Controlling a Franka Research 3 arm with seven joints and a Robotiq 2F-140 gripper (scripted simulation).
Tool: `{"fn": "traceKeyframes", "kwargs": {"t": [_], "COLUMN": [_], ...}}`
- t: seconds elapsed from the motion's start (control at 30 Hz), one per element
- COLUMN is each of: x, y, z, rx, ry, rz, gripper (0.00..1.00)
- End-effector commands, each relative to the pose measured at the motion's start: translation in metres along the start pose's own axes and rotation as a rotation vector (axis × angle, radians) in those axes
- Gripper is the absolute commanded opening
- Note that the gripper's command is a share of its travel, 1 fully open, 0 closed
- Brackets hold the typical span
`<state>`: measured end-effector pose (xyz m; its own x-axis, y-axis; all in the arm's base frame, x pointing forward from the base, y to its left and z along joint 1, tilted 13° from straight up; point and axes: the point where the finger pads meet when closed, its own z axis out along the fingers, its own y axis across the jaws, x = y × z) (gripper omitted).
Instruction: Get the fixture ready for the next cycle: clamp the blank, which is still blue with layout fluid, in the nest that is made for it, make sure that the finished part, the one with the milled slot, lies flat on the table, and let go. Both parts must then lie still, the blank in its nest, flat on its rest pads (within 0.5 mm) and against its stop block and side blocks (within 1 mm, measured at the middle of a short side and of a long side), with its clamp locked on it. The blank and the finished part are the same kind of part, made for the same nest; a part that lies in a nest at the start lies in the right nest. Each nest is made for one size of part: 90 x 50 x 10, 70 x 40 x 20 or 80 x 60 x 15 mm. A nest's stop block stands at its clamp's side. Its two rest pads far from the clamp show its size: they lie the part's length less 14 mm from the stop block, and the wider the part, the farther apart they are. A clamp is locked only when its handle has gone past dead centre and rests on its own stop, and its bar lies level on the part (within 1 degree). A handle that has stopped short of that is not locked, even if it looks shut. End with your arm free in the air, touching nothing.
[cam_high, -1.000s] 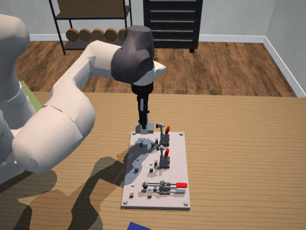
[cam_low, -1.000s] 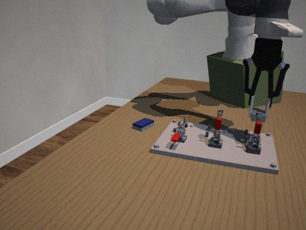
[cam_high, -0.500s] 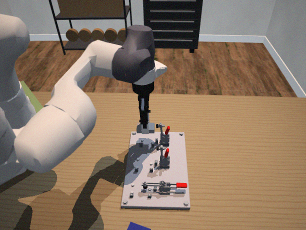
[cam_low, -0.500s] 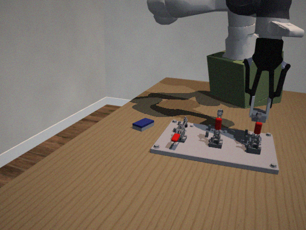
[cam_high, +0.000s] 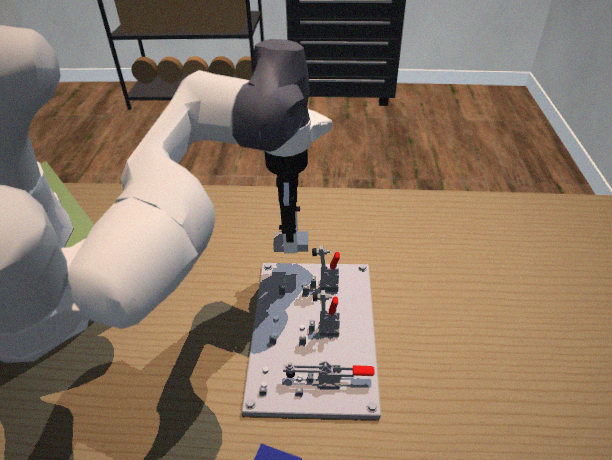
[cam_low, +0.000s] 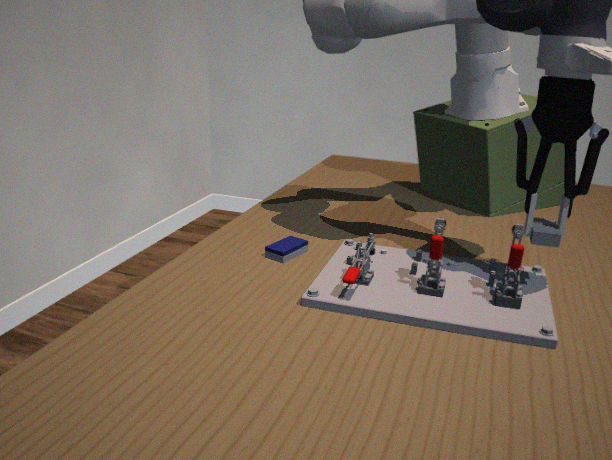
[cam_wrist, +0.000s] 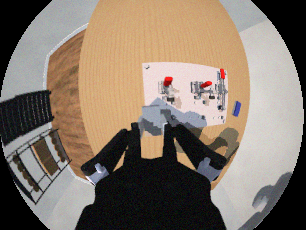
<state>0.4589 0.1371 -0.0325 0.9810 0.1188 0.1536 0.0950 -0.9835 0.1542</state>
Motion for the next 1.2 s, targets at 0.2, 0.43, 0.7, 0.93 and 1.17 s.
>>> {"fn": "traceKeyframes", "kwargs": {"t": [0.2,0.43,0.7,0.93,1.17], "x": [-0.001,0.000,0.000,0.000,0.000], "y": [-0.027,-0.051,-0.065,-0.071,-0.071], "z": [0.000,0.000,0.000,0.000,0.000], "rx": [-0.004,-0.004,-0.004,-0.004,-0.004], "ry": [-0.003,-0.003,-0.003,-0.003,-0.003], "rz": [0.031,0.031,0.031,0.031,0.031], "gripper": [0.00,0.00,0.00,0.00,0.00]}}
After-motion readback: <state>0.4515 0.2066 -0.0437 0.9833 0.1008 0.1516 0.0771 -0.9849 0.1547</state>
